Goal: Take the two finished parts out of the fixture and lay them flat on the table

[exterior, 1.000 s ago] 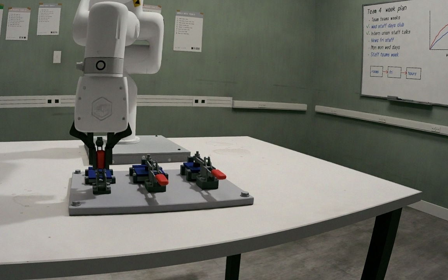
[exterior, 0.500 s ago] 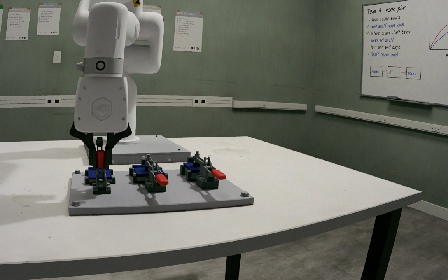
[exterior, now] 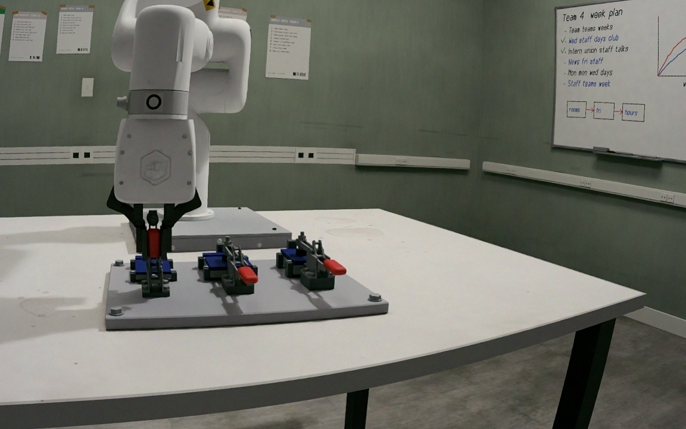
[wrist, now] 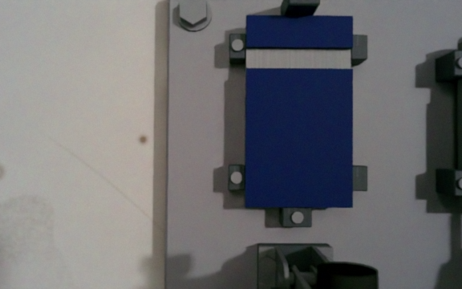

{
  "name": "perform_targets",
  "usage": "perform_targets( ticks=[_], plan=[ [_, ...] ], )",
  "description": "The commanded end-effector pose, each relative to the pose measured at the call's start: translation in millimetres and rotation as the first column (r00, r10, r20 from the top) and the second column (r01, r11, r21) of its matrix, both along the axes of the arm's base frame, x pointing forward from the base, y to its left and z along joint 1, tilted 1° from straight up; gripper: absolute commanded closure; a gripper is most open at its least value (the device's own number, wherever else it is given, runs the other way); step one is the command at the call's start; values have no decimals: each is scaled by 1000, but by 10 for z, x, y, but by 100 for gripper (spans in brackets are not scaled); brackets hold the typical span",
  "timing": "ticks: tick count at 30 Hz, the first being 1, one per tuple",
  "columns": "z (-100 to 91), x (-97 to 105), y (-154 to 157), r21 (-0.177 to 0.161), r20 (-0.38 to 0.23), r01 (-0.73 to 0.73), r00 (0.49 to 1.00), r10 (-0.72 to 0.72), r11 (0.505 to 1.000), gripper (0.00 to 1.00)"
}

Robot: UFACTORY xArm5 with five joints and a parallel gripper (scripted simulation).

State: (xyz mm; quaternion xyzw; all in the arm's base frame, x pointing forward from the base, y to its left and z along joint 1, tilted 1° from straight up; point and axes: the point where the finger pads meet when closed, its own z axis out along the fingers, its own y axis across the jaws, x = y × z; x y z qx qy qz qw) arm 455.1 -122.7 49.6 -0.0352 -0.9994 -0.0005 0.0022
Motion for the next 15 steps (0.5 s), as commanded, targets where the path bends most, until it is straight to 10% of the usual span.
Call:
perform_targets(
  ticks=[1, 13, 14, 15],
  plan=[
    [14, 10, -2, -1, 3, 0, 1000, 0, 1000, 100],
    [22, 16, -3, -1, 5, 0, 1000, 0, 1000, 100],
    [14, 12, -2, -1, 4, 0, 1000, 0, 1000, 52],
    [15, 12, -3, -1, 4, 0, 1000, 0, 1000, 52]
  ],
)
